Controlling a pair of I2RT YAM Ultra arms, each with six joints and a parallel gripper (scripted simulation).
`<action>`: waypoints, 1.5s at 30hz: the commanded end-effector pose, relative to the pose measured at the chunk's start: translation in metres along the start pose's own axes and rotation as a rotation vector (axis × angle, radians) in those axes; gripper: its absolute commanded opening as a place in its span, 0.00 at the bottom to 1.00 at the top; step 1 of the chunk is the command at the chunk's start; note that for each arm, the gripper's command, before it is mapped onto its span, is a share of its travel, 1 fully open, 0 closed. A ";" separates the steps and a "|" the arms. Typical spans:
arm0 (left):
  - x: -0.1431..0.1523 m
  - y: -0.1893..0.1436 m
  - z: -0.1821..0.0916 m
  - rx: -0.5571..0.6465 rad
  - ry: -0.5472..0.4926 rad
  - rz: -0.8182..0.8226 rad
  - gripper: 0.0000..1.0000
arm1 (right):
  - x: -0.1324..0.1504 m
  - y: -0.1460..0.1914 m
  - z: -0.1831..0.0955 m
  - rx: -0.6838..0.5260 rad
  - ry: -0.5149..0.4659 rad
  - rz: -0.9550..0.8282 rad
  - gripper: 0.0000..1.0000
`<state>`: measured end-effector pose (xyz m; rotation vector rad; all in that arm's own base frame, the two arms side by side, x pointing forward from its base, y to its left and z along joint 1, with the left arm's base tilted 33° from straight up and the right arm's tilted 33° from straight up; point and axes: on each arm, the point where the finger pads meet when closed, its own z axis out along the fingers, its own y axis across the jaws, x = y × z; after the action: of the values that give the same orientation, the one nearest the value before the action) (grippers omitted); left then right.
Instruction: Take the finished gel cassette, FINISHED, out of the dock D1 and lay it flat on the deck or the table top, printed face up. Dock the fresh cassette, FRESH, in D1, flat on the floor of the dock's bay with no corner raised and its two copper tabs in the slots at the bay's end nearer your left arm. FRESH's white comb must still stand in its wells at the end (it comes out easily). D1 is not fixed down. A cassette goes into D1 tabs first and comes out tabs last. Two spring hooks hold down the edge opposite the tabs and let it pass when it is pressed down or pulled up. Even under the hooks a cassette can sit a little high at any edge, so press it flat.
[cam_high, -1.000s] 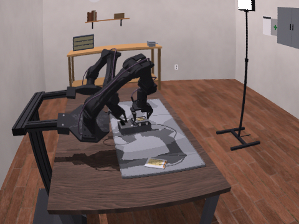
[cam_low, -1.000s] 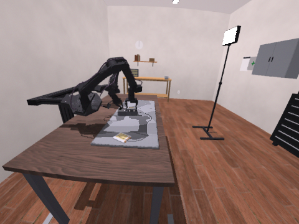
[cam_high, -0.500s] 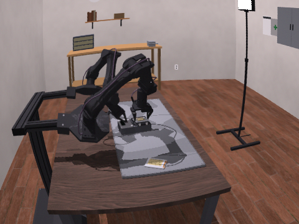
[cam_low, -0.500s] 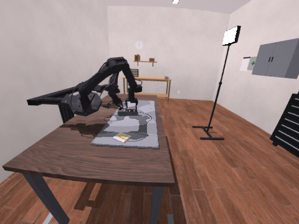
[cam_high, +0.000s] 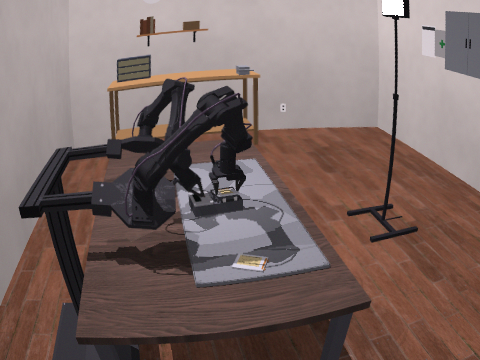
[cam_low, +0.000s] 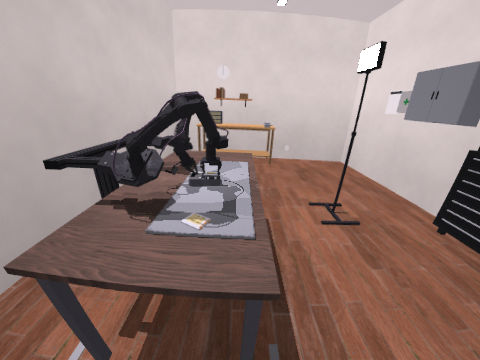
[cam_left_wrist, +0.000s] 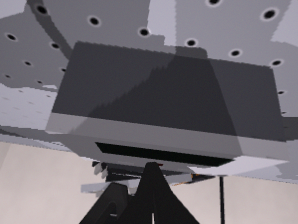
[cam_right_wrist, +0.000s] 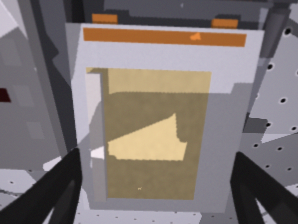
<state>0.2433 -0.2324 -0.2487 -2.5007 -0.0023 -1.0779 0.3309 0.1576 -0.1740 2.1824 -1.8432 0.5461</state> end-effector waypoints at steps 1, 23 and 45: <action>-0.059 -0.041 0.022 0.085 -0.151 0.123 0.00 | -0.010 -0.017 -0.018 0.054 -0.039 0.017 0.00; -0.059 -0.041 0.022 0.085 -0.151 0.123 0.00 | -0.009 -0.023 -0.024 0.063 -0.045 0.025 0.00; -0.059 -0.041 0.022 0.085 -0.151 0.123 0.00 | -0.008 -0.028 -0.029 0.071 -0.050 0.033 0.00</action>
<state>0.2433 -0.2324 -0.2487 -2.5007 -0.0023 -1.0779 0.3360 0.1613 -0.1665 2.1928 -1.8607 0.5564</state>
